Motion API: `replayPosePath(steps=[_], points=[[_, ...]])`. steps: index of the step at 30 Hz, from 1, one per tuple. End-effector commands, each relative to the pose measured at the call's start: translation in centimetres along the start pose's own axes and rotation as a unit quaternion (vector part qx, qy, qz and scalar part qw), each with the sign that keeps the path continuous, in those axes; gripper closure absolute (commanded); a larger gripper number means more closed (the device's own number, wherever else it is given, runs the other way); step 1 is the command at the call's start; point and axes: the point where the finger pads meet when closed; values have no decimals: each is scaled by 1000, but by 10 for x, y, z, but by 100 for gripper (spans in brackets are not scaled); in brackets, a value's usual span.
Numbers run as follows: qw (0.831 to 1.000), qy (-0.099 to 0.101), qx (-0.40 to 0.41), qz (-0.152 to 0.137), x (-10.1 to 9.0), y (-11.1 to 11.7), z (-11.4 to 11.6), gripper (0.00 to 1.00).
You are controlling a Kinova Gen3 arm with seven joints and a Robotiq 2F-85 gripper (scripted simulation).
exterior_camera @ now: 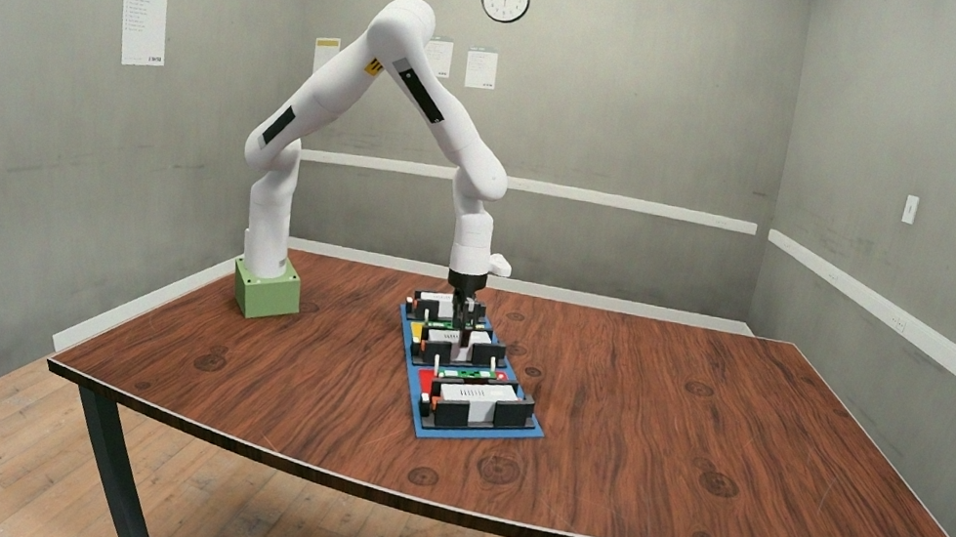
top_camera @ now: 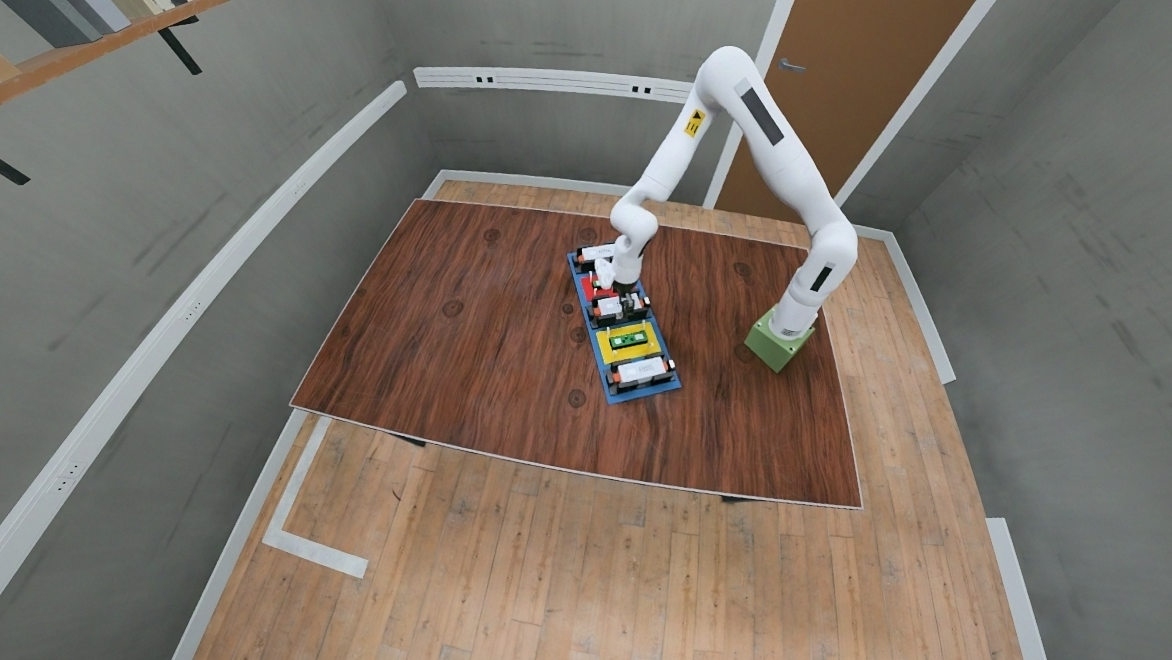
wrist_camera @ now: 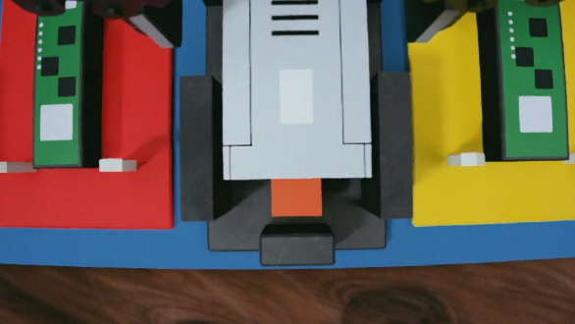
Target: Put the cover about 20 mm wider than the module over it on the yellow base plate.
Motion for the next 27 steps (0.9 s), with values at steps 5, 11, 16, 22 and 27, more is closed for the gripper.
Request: replayPosePath(steps=[5, 11, 16, 22, 27], points=[[1000, 0, 0, 1, -1, 1, 0, 0], [1000, 0, 0, 1, 5, 1, 0, 0], [1000, 0, 0, 1, 9, 1, 0, 0], [1000, 0, 0, 1, 9, 1, 0, 0], [1000, 0, 0, 1, 14, 1, 0, 0]])
Point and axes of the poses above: the point where the finger pads meet when closed, its own x axis out along the fingers, its own z axis across the jaws, y = z × x
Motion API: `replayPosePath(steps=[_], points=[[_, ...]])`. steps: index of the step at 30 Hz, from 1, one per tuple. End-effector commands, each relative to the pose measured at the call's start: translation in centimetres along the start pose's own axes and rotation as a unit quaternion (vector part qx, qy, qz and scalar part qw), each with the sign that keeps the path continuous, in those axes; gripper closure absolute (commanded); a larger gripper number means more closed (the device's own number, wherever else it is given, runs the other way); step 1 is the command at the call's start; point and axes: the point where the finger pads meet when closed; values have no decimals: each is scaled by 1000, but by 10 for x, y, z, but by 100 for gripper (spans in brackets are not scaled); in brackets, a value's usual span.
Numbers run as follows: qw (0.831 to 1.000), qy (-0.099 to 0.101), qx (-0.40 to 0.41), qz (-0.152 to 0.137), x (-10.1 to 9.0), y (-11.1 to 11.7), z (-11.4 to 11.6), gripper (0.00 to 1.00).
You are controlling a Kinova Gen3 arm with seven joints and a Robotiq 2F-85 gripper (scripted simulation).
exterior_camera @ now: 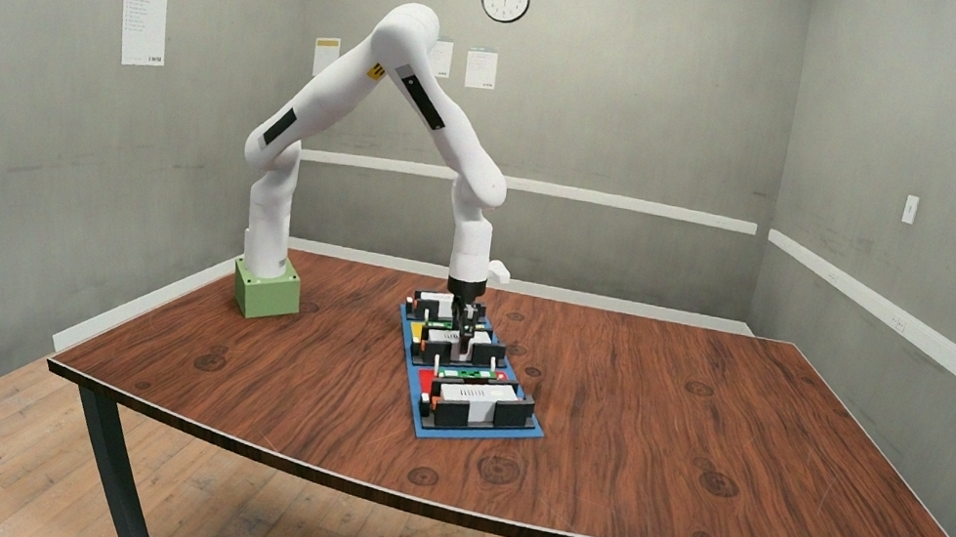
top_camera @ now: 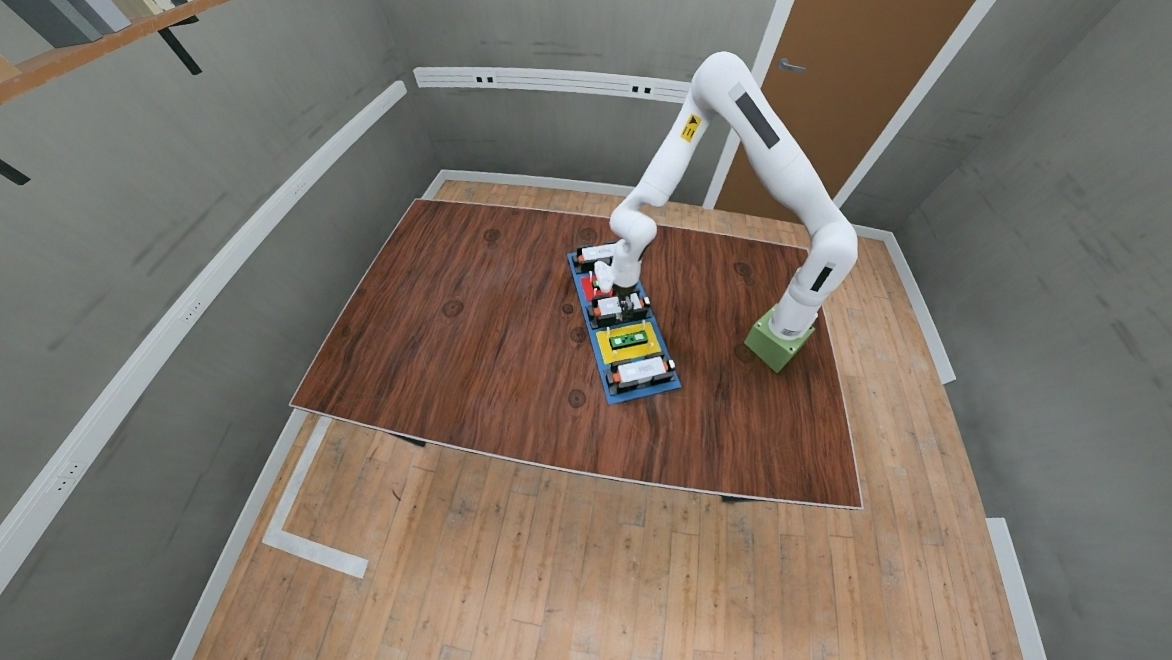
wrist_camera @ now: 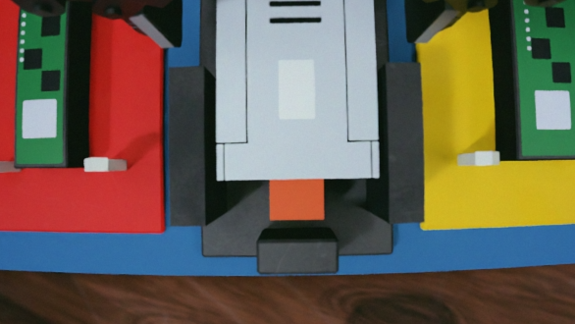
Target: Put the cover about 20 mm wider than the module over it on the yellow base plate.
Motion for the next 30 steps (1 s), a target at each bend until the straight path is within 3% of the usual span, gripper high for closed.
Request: replayPosePath(steps=[1, 12, 13, 30], points=[[1000, 0, 0, 1, 2, 1, 0, 0], [1000, 0, 0, 1, 6, 1, 0, 0], [1000, 0, 0, 1, 6, 1, 0, 30], [1000, 0, 0, 1, 6, 1, 0, 30]])
Point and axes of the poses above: the point where the finger pads meet when closed, its own x axis out along the fingers, its own z axis across the jaws, y = z × x
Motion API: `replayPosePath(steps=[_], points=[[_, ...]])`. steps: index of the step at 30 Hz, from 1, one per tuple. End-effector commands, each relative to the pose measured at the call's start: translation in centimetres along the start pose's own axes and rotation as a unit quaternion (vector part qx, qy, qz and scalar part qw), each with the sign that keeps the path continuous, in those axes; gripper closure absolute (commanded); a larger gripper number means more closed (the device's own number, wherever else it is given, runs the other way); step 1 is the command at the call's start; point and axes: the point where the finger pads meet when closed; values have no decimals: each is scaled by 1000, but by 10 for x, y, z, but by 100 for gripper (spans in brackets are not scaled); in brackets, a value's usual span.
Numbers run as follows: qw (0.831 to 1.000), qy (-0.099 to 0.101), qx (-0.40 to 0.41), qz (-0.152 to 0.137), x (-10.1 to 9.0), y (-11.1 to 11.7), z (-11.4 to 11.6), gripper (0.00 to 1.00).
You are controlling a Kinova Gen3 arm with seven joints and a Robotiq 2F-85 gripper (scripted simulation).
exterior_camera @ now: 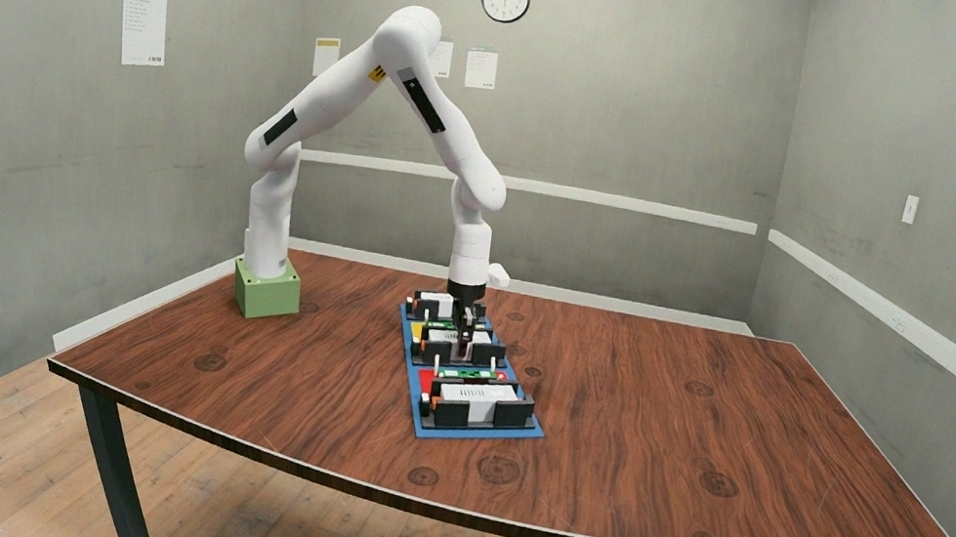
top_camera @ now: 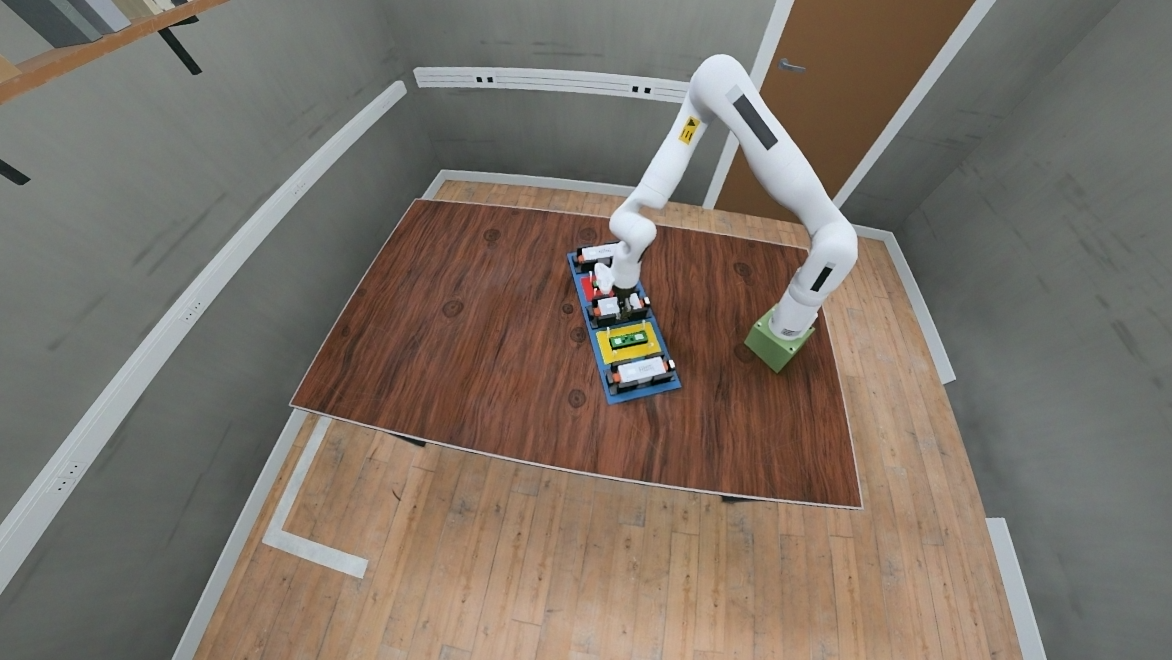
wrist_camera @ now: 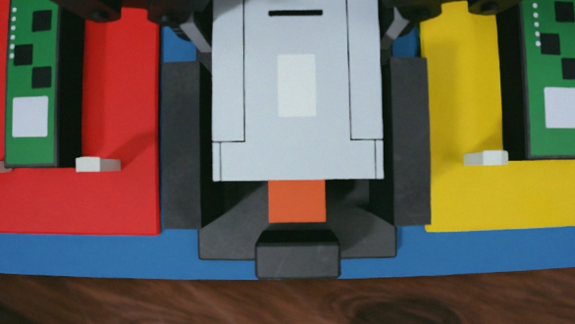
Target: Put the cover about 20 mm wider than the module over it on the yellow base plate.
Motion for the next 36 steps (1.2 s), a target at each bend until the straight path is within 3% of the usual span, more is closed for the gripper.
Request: replayPosePath(steps=[1, 16, 17, 36], points=[[1000, 0, 0, 1, -1, 1, 0, 30], [1000, 0, 0, 1, -1, 1, 0, 30], [1000, 0, 0, 1, -1, 1, 0, 100], [1000, 0, 0, 1, -1, 1, 0, 100]])
Point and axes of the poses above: the point where the finger pads meet when closed, its own x axis out along the fingers, its own z axis across the jaws, y = z × x
